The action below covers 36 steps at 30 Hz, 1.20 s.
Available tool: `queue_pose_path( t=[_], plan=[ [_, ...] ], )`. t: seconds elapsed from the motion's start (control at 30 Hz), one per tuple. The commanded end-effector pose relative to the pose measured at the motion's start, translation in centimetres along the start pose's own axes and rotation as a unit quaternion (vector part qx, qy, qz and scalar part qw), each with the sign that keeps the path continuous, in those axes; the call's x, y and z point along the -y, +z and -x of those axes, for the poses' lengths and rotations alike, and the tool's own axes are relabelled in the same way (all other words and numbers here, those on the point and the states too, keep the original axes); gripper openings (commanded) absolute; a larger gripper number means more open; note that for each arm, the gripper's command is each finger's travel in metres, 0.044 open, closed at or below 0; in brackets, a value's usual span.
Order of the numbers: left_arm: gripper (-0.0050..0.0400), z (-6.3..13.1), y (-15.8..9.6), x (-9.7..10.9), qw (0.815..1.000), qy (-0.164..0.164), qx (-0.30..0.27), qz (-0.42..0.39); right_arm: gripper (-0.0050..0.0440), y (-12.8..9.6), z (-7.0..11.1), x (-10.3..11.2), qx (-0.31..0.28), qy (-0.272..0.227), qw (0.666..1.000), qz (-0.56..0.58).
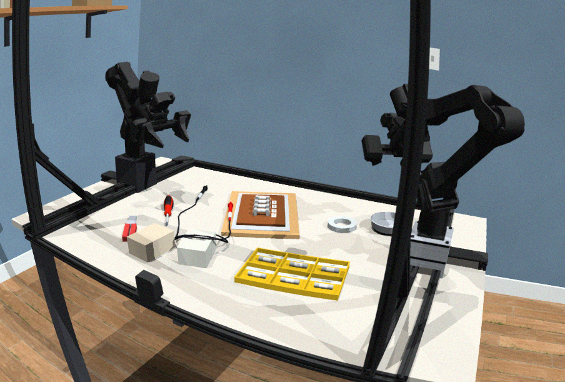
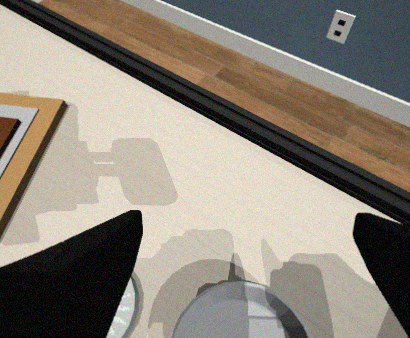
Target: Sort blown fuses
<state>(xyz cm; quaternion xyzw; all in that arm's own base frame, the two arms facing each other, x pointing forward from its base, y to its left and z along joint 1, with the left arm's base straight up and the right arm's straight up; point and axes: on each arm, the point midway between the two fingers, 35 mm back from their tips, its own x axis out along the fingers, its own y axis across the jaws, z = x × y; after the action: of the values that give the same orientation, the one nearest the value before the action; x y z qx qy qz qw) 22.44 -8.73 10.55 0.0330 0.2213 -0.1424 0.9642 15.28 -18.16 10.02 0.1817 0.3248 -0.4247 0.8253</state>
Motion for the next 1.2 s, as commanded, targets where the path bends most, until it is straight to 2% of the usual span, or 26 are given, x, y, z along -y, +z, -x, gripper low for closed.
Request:
queue_pose_path(
  t=[0.0,0.13,0.2,0.3,0.47,0.53,0.67,0.77,0.87,1.03,1.1,1.17],
  plan=[
    [0.04,-0.1,0.1,-1.1,1.0,0.023,0.002,0.013,0.04,0.8,0.4,-0.1,-0.02,0.006,1.0,0.008],
    [0.04,-0.1,0.3,-2.7,0.998,0.059,0.004,0.031,0.04,0.8,0.3,-0.1,-0.058,0.01,0.998,0.017],
    [0.04,-0.1,0.5,-3.5,0.996,0.077,0.006,0.04,0.04,0.7,1.1,0.0,-0.078,0.01,0.997,0.02],
    [0.04,-0.1,0.2,-4.6,0.996,0.077,0.002,0.036,0.04,0.6,1.3,0.0,-0.108,0.011,0.994,0.023],
    [0.04,0.3,0.0,-6.6,0.99,0.124,0.004,0.061,0.04,0.6,1.2,0.0,-0.157,0.012,0.987,0.03],
    [0.04,0.3,0.0,-6.6,0.99,0.124,0.004,0.061,0.04,0.6,1.2,0.0,-0.157,0.012,0.987,0.03],
    [0.04,0.7,-0.1,-8.2,0.984,0.161,0.004,0.08,0.04,0.8,2.6,0.0,-0.177,0.012,0.984,0.032],
    [0.04,1.0,0.1,-9.4,0.978,0.188,0.007,0.093,0.04,0.8,2.6,0.0,-0.191,0.012,0.981,0.033],
    [0.04,1.1,-0.4,-10.4,0.979,0.186,0.002,0.089,0.04,0.7,2.5,0.0,-0.206,0.011,0.978,0.034],
    [0.04,2.0,-0.8,-12.2,0.967,0.23,0.004,0.112,0.04,0.7,2.5,0.0,-0.23,0.011,0.972,0.036],
    [0.04,2.0,-0.8,-12.2,0.967,0.23,0.004,0.112,0.04,0.7,2.5,0.0,-0.23,0.011,0.972,0.036],
    [0.04,2.4,-0.9,-13.0,0.96,0.251,0.005,0.122,0.04,0.7,2.5,0.0,-0.24,0.011,0.97,0.036]
  ],
)
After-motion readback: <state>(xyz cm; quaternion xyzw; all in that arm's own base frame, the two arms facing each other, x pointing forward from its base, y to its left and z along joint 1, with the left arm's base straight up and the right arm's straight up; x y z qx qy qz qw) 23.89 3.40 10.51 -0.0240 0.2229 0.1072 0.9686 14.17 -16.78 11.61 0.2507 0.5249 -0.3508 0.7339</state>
